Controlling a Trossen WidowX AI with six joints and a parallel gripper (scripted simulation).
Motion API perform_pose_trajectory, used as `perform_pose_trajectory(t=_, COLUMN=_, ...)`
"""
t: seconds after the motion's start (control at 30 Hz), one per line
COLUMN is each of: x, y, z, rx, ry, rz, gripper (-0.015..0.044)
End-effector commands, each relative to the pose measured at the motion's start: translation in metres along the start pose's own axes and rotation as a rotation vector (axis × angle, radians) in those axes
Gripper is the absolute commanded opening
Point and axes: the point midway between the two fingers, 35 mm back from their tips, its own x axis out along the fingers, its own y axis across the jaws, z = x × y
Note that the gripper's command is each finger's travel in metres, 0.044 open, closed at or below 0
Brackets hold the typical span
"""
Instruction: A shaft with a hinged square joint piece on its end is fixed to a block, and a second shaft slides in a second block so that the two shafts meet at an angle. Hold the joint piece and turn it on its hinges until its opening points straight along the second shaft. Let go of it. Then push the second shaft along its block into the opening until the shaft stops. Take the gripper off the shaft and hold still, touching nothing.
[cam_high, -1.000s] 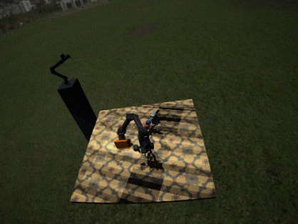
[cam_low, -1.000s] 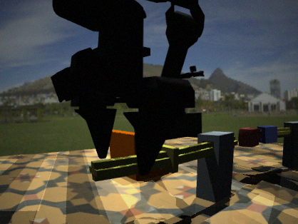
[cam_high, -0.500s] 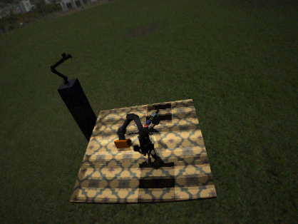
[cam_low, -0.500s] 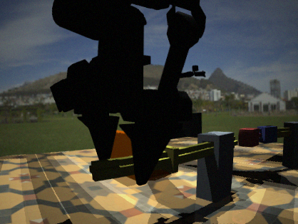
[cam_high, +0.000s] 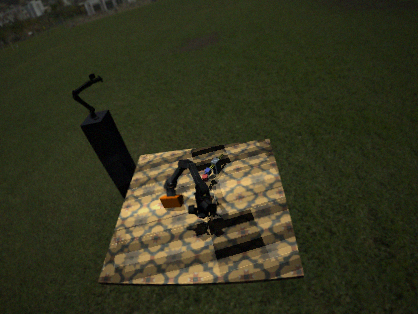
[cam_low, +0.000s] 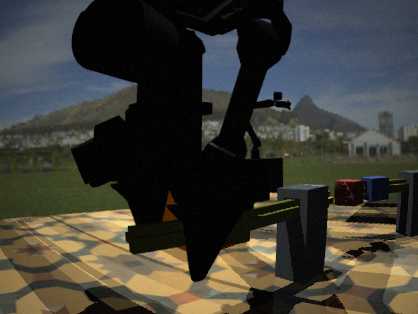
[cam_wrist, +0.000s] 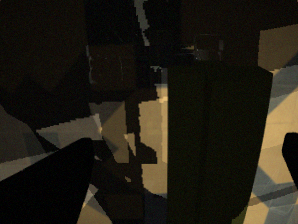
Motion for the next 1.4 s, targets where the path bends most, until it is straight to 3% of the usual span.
perform_pose_trajectory(t=0.0, x=0.0042, y=-0.0010, z=-0.0015, rx=0.007, ry=0.008, rz=-0.001, gripper=0.0335)
perform_pose_trajectory(t=0.3, x=0.0042, y=-0.0010, z=-0.0015, rx=0.007, ry=0.008, rz=-0.001, gripper=0.0102)
perform_pose_trajectory(t=0.73, x=0.0042, y=-0.0010, z=-0.0015, rx=0.007, ry=0.008, rz=-0.001, gripper=0.0102)
perform_pose_trajectory(t=0.8, x=0.0042, y=-0.0010, z=-0.0015, rx=0.007, ry=0.008, rz=-0.001, gripper=0.0069)
perform_pose_trajectory(t=1.13, x=0.0036, y=-0.0007, z=-0.0007, rx=0.007, ry=0.008, rz=0.045, gripper=0.0067)
perform_pose_trajectory(t=1.37, x=0.0031, y=-0.0012, z=0.0000, rx=0.004, ry=0.004, rz=0.013, gripper=0.0020)
